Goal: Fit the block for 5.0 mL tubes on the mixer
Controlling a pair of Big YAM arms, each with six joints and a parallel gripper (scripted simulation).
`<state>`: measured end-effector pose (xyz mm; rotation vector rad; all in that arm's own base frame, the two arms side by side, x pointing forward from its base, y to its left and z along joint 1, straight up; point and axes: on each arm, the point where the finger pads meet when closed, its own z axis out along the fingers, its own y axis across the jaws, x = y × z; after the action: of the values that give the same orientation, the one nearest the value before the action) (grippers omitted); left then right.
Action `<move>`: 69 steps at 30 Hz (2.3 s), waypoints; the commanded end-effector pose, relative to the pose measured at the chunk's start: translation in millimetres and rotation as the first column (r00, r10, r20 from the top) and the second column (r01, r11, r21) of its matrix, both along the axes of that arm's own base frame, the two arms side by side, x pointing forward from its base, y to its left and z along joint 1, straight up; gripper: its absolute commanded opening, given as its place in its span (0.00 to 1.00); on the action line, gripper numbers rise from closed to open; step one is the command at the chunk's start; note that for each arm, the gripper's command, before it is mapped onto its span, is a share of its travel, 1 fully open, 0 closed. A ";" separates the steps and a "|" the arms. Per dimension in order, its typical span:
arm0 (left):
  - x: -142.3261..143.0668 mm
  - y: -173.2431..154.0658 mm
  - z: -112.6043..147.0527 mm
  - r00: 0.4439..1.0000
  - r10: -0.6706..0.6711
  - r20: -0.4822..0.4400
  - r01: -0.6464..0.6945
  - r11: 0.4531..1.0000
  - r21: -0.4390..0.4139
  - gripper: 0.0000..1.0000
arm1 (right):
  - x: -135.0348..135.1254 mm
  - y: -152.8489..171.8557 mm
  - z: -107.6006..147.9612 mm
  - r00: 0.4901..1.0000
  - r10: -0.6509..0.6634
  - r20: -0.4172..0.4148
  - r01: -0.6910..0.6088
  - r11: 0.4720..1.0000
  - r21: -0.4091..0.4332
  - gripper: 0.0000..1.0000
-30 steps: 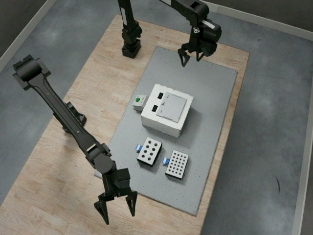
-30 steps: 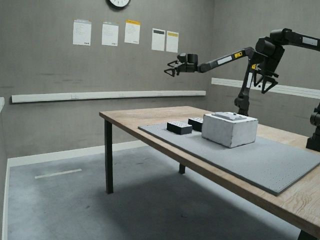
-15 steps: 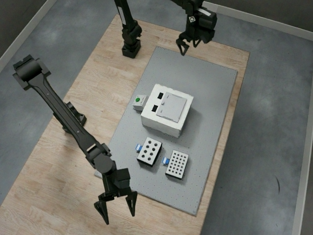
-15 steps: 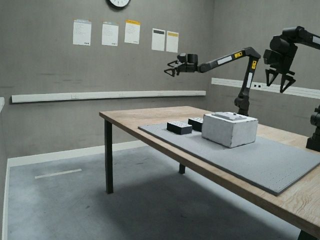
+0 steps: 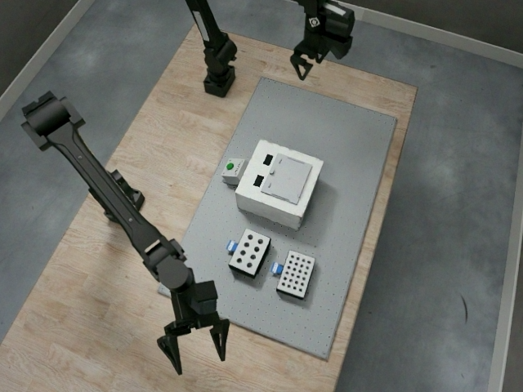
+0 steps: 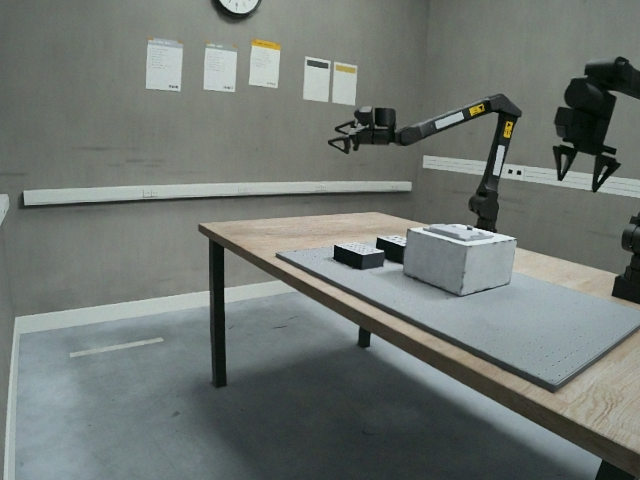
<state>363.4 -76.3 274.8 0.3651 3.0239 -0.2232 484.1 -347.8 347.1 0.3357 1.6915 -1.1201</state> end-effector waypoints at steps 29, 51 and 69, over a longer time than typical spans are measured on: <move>-75.7 88.1 -6.1 0.965 0.260 -0.026 -0.254 0.957 0.137 1.00 | -4.9 -5.8 11.0 1.000 -0.011 0.029 0.012 1.000 -0.004 1.00; -100.3 109.8 -12.2 0.971 0.235 -0.037 -0.228 0.963 0.141 1.00 | -5.4 -5.6 12.3 0.999 -0.011 0.031 0.012 1.000 -0.005 1.00; -105.1 119.3 -15.2 0.970 0.242 -0.026 -0.236 0.961 0.142 1.00 | -0.9 74.1 -27.6 0.976 0.154 -0.152 -0.118 0.968 0.223 1.00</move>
<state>253.5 42.6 249.5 -0.0079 3.1309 -0.0089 485.5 -281.3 312.9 0.2361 1.9533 -0.9244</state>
